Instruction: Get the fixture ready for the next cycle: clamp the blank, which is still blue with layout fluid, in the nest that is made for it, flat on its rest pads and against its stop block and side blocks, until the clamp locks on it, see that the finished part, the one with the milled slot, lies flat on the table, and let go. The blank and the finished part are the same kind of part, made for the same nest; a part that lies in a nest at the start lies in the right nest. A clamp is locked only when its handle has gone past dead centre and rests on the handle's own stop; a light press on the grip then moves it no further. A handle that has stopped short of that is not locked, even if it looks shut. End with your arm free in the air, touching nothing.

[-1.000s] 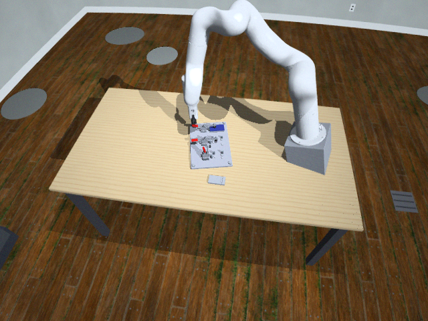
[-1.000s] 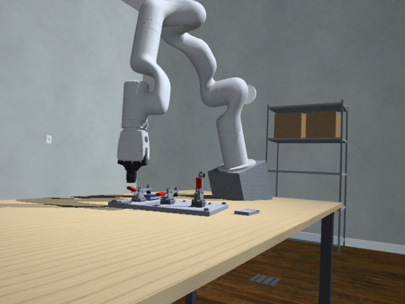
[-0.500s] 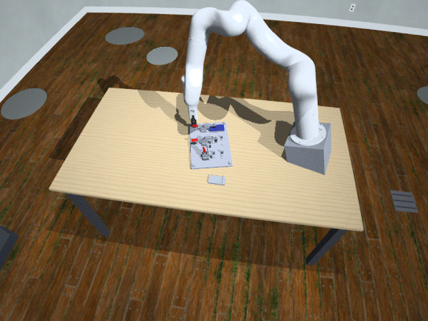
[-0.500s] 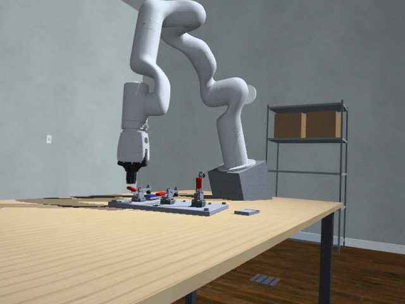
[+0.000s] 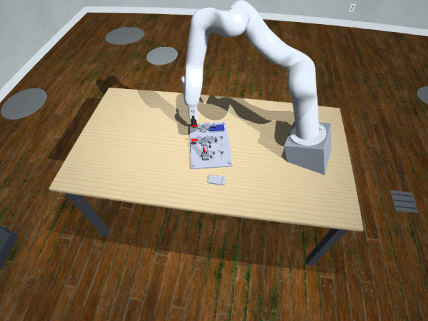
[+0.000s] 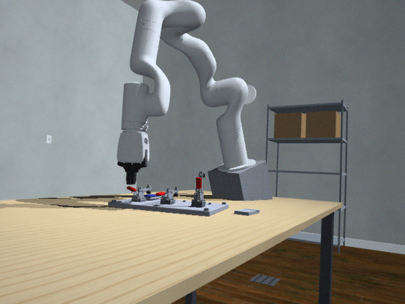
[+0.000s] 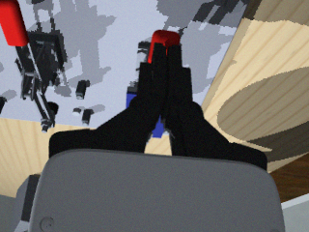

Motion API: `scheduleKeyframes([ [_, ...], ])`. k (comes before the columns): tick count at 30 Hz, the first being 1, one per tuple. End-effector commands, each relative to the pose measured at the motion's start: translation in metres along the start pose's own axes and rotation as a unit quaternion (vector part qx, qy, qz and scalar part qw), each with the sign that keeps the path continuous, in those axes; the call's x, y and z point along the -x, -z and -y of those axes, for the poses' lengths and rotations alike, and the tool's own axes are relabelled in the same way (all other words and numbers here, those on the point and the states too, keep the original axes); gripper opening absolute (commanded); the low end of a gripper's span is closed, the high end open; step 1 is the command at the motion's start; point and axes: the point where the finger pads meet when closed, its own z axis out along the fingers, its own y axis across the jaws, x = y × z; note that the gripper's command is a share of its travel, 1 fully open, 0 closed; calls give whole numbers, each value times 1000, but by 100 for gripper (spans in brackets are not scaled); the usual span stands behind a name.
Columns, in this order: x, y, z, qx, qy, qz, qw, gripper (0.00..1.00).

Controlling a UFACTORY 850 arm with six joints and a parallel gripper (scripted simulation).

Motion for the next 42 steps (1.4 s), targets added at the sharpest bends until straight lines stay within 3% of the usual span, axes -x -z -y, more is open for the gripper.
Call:
scheduleKeyframes([
  [1, -1, 1, 0, 0, 0, -1, 1000, 0],
  [42, -1, -4, 0, 0, 0, -1, 1000, 0],
])
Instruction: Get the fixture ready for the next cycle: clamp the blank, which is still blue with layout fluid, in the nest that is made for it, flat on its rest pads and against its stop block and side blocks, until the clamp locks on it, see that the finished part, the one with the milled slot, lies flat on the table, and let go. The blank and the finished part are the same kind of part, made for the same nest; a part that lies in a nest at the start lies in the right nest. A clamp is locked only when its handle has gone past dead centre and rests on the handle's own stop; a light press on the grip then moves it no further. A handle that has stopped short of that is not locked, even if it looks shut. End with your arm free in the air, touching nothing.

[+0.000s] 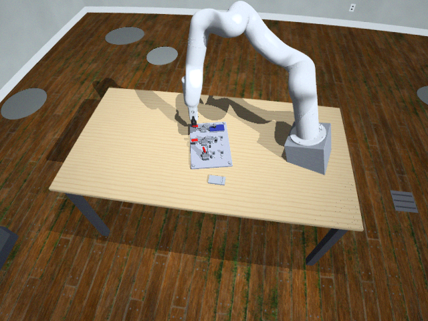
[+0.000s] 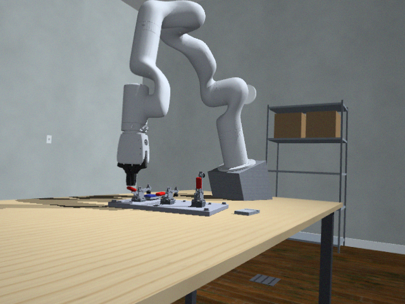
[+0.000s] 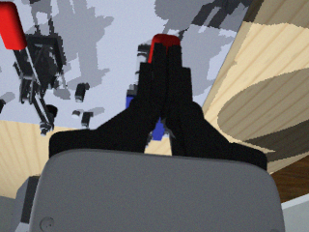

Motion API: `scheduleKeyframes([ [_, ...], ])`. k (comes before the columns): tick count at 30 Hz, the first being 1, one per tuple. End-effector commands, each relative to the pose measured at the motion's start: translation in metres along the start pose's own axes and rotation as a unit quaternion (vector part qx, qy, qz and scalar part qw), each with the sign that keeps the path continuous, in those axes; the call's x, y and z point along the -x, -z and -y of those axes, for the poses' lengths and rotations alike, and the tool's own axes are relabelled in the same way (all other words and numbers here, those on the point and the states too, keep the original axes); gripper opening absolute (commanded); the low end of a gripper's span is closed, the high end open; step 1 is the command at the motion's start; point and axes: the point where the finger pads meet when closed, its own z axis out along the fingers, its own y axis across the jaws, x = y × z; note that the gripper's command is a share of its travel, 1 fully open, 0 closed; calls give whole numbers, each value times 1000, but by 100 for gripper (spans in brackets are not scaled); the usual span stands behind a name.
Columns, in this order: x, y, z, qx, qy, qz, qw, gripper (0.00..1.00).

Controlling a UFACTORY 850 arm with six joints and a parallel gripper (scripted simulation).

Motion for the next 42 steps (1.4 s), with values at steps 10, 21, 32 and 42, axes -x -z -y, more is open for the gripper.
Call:
scheduleKeyframes([
  [10, -1, -1, 0, 0, 0, -1, 1000, 0],
  [21, -1, -3, 0, 0, 0, -1, 1000, 0],
  [32, -1, -3, 0, 0, 0, -1, 1000, 0],
  [42, -1, -5, 0, 0, 0, -1, 1000, 0],
])
